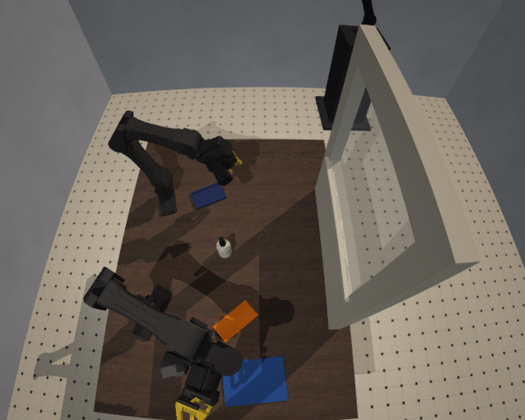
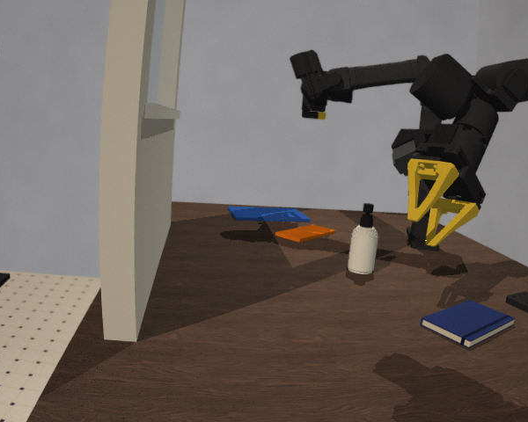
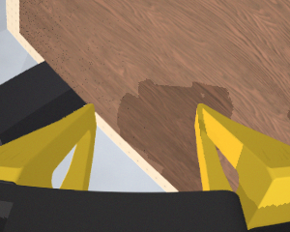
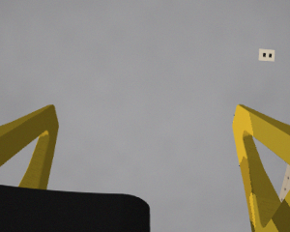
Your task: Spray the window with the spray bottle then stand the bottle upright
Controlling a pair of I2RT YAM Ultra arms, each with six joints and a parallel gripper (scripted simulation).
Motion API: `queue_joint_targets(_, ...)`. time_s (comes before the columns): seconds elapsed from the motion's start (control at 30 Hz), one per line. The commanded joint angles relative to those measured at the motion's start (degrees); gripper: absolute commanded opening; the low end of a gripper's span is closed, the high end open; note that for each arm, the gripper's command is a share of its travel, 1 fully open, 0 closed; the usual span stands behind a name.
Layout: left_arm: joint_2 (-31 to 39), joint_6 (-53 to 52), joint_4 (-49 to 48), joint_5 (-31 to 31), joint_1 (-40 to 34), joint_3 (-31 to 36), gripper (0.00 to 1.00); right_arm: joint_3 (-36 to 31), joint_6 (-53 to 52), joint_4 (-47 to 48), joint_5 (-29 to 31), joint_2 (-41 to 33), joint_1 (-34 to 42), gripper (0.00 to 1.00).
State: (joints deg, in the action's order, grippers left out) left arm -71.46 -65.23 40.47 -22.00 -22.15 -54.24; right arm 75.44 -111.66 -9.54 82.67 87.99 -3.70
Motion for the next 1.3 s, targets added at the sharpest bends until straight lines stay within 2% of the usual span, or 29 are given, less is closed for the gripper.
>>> queue_joint_targets(0.0,0.40,0.25,0.34,0.03,-0.01,-0.48,0.55,0.78,0.44,-0.42,0.43,-0.74,0.00,1.00)
queue_joint_targets(0.53,0.40,0.25,0.34,0.03,-0.01,-0.48,0.55,0.78,0.44,-0.42,0.43,-0.74,0.00,1.00)
queue_joint_targets(0.67,0.09,1.81,-1.48,0.96,0.79,-2.28,0.55,-0.50,2.08,-0.51,-1.95,-1.99,0.90,1.00)
queue_joint_targets(0.8,1.91,2.76,-1.89,1.33,1.12,-2.44,0.55,-0.63,3.76,-0.59,-3.05,-2.11,0.61,1.00)
queue_joint_targets(1.13,0.66,4.93,-2.72,1.95,1.23,-1.69,0.55,-0.96,7.93,0.17,-5.52,-3.21,0.38,1.00)
queue_joint_targets(1.27,2.23,7.02,-4.42,2.73,2.36,-2.59,0.55,-1.23,11.19,0.06,-8.17,-3.92,0.61,1.00)
